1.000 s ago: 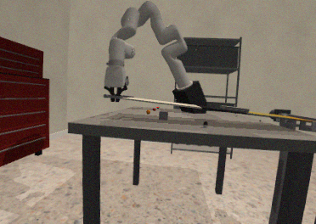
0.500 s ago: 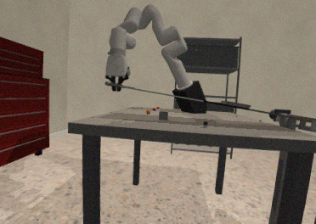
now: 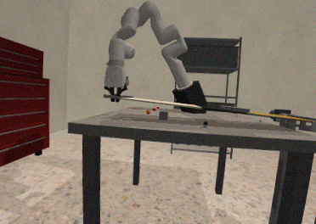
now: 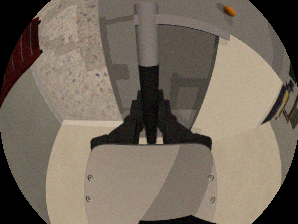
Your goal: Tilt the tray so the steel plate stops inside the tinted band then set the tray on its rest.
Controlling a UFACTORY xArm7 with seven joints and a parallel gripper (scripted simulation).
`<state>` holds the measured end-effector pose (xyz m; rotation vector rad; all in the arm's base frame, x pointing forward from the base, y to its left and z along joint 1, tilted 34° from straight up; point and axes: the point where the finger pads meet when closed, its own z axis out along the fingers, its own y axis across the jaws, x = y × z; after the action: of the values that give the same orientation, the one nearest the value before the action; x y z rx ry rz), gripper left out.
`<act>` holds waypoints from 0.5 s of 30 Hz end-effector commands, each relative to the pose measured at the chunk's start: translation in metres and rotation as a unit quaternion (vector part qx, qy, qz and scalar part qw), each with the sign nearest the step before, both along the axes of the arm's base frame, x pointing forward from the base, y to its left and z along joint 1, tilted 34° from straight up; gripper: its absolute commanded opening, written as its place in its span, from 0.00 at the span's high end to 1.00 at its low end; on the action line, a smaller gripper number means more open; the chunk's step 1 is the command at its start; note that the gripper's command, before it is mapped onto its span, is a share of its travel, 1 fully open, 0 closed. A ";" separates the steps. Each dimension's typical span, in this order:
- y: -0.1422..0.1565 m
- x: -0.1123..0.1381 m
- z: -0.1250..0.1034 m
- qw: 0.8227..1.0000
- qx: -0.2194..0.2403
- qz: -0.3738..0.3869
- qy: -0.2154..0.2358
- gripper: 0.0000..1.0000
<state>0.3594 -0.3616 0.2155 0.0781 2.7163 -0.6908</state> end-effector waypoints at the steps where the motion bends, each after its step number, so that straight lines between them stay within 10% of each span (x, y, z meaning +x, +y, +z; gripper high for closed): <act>1: -0.001 0.001 0.001 1.000 0.000 0.001 -0.002 1.00; 8: -0.001 0.001 0.000 1.000 0.000 0.001 -0.002 1.00; 15: 0.043 -0.021 0.060 1.000 0.000 0.001 -0.002 1.00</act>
<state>0.3492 -0.3420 0.2438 0.0731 2.7142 -0.6824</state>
